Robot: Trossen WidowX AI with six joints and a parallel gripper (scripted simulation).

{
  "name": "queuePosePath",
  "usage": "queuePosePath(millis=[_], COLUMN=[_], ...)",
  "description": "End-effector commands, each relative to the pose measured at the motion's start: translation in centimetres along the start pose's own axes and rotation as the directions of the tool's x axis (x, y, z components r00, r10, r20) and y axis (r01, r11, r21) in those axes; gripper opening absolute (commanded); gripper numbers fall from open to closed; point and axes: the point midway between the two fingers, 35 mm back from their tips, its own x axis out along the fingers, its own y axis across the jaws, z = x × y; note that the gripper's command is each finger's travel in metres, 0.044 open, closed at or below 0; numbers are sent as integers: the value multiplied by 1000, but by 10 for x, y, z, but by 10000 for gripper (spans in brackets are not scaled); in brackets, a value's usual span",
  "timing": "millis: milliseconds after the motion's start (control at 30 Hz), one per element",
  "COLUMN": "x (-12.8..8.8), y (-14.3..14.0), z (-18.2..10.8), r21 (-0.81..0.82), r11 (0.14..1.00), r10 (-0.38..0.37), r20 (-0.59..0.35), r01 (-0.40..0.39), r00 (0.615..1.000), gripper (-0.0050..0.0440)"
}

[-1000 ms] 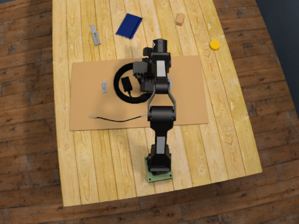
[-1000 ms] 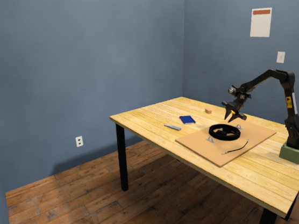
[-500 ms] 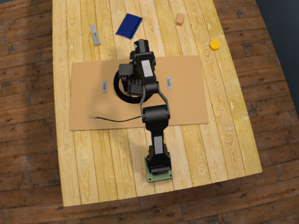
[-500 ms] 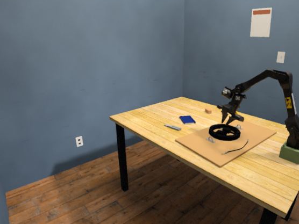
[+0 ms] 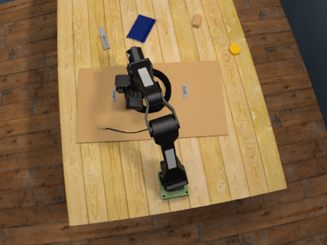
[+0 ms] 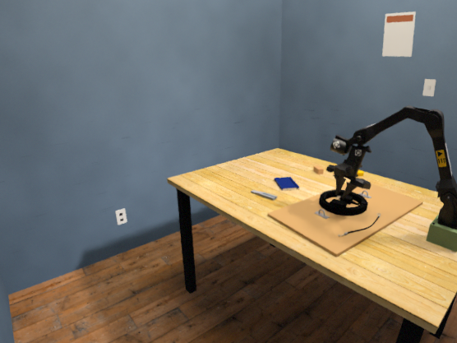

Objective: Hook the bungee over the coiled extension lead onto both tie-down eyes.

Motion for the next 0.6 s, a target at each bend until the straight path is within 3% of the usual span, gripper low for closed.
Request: queuePosePath(millis=[0, 567], x=[-2, 9], y=[3, 43], z=[18, 63], r21=[-1, 5], r11=[1000, 998], r10=[-1, 56], r20=[-18, -113], r01=[1, -56], r00=[1000, 992], gripper=[150, 150])
